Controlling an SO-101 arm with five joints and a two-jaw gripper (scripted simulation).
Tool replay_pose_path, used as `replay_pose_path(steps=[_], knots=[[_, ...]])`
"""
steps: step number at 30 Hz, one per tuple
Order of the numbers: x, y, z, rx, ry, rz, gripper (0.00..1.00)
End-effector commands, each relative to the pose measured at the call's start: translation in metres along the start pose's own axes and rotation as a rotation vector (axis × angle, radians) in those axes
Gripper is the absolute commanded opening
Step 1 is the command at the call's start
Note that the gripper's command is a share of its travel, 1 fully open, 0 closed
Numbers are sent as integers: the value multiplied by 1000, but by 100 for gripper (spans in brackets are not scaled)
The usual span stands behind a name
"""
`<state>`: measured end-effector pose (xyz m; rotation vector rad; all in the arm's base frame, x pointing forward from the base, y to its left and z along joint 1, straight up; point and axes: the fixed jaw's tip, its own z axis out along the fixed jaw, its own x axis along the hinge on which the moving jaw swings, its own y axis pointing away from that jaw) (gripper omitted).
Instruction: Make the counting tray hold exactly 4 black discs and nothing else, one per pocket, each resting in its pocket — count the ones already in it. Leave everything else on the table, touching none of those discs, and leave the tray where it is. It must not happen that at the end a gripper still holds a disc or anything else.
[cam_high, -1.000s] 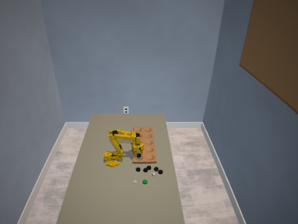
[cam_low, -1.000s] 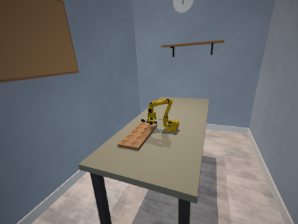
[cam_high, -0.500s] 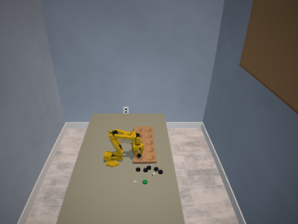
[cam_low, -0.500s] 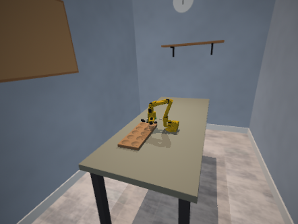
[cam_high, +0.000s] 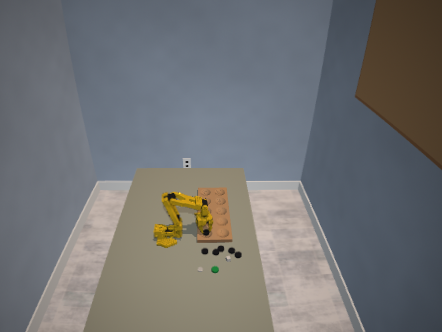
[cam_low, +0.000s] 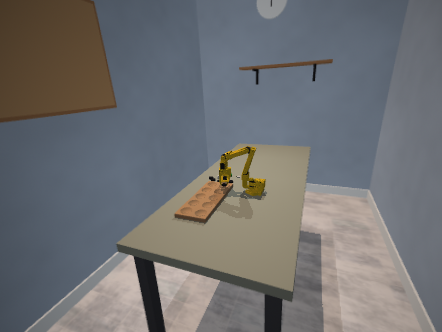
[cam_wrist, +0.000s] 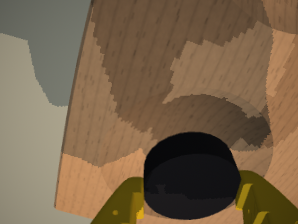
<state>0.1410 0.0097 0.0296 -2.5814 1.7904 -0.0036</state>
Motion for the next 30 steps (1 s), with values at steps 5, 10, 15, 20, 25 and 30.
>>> replay_pose_path(steps=[5,10,15,20,25,30], knots=[[1,-7,-2,47,11,2,0],[1,-7,-2,47,11,2,0],[1,-6,-1,42,10,3,0],[1,-6,-1,42,10,3,0],[1,-6,-1,42,10,3,0],[1,-6,-1,42,10,3,8]])
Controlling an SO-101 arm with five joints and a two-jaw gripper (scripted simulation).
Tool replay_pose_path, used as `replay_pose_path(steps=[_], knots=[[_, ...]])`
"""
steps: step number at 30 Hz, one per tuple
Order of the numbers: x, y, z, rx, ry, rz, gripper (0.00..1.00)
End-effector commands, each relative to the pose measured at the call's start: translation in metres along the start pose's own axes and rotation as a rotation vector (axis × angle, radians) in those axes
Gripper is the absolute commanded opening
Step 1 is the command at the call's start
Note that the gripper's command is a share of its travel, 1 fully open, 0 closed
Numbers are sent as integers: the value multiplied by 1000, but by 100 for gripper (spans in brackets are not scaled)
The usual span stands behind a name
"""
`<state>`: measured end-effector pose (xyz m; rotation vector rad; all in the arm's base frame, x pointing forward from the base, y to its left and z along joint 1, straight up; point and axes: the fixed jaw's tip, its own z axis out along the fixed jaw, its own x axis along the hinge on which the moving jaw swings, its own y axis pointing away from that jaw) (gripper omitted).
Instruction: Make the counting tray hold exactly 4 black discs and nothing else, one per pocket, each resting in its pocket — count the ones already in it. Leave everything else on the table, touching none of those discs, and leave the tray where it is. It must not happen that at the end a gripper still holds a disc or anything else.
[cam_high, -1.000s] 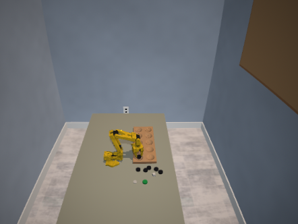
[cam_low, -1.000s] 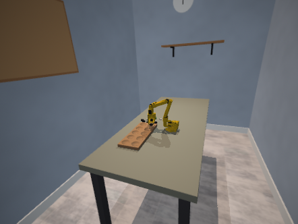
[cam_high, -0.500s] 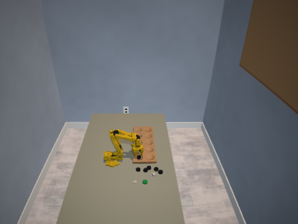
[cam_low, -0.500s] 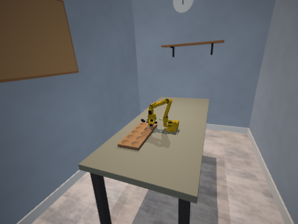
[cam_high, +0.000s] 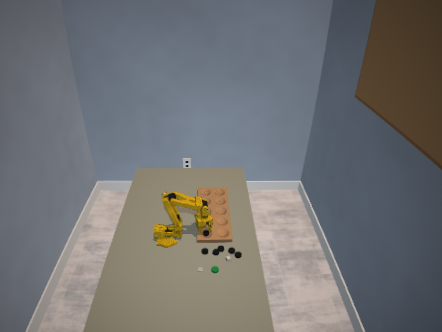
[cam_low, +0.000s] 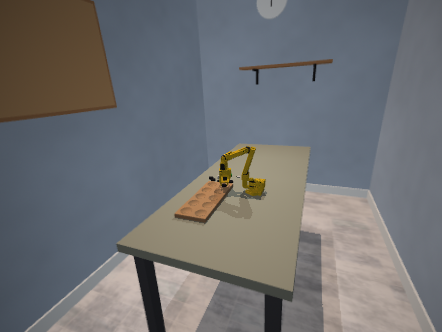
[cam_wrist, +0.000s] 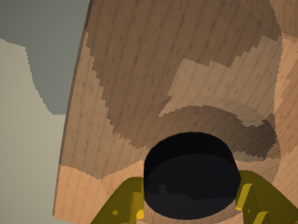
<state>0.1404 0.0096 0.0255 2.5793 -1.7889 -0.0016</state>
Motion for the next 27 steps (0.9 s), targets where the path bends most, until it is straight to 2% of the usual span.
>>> replay_pose_path(steps=[1,7,17,27], knots=[[2,-7,-5,46,11,3,11],[2,-7,-5,46,11,3,24],[2,-7,-7,46,11,3,24],[2,-5,-23,46,11,3,24]])
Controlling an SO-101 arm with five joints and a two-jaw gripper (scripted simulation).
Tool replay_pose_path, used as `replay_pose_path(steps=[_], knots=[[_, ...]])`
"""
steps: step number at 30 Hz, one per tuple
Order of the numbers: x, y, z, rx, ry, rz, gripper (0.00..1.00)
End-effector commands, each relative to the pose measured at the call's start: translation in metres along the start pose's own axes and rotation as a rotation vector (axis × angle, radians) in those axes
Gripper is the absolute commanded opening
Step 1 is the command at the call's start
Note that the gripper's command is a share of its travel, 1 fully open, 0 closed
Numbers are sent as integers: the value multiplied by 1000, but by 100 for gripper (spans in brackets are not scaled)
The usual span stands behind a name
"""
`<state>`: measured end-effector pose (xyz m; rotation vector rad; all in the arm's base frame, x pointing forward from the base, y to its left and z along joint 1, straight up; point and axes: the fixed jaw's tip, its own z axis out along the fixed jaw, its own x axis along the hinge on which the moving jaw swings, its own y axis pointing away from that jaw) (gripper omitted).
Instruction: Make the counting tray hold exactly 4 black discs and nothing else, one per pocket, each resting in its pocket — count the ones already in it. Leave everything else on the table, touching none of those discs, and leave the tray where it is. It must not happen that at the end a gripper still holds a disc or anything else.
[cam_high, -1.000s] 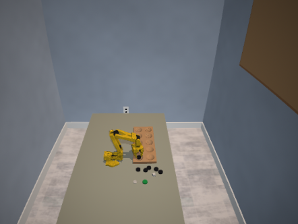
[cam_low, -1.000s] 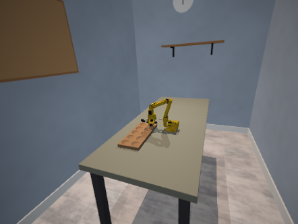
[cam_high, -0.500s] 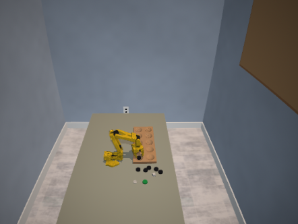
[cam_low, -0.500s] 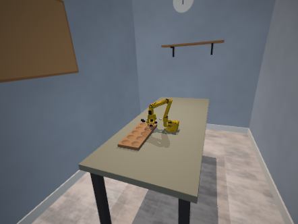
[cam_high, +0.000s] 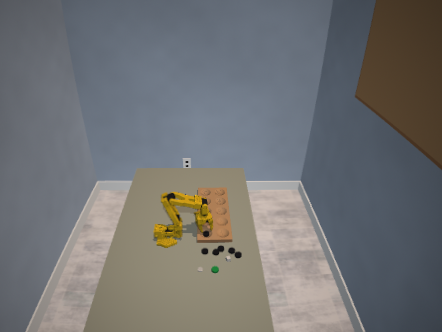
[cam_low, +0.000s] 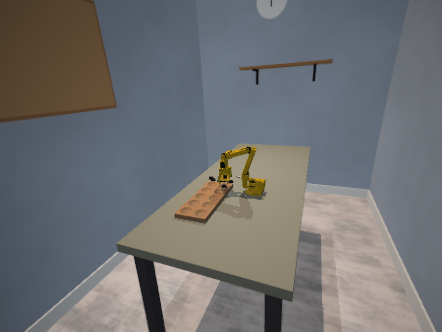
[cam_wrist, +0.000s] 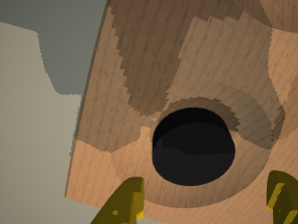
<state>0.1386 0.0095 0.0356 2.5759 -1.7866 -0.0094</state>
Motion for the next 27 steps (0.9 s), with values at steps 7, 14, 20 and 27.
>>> replay_pose_path(steps=[7,14,20,27], knots=[[2,-4,-25,52,13,3,24],[2,-3,-30,52,13,3,24],[2,-3,-30,52,13,4,24],[4,-3,-30,52,12,59,24]])
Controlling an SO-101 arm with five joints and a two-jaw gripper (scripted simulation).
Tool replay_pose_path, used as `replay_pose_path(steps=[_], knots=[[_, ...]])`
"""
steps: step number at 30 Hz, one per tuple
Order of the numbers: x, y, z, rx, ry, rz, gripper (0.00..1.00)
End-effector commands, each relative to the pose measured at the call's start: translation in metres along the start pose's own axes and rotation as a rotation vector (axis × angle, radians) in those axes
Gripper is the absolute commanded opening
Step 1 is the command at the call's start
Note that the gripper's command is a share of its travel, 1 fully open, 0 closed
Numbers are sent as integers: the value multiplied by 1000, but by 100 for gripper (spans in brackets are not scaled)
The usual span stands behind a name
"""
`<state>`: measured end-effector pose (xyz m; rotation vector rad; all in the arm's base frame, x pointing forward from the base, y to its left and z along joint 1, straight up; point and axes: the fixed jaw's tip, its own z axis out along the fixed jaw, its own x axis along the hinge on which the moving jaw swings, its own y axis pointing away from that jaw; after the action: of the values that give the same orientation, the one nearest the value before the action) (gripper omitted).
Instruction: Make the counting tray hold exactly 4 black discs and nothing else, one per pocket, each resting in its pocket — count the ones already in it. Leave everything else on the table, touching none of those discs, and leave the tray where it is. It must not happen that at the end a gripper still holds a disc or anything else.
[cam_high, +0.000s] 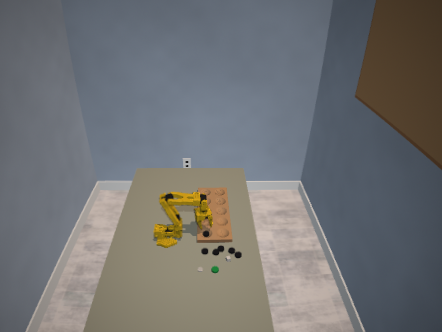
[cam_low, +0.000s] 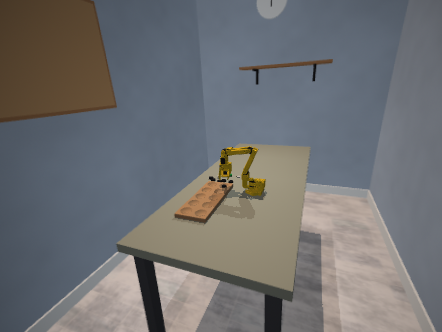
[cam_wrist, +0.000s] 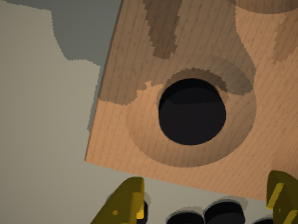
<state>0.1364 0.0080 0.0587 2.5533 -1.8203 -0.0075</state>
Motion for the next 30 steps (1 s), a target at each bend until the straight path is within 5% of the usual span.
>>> replay_pose_path(steps=[1,10,30], knots=[[3,-6,-7,51,11,52,24],[11,-5,-6,52,8,274,24],[48,-1,0,55,-7,1304,24]])
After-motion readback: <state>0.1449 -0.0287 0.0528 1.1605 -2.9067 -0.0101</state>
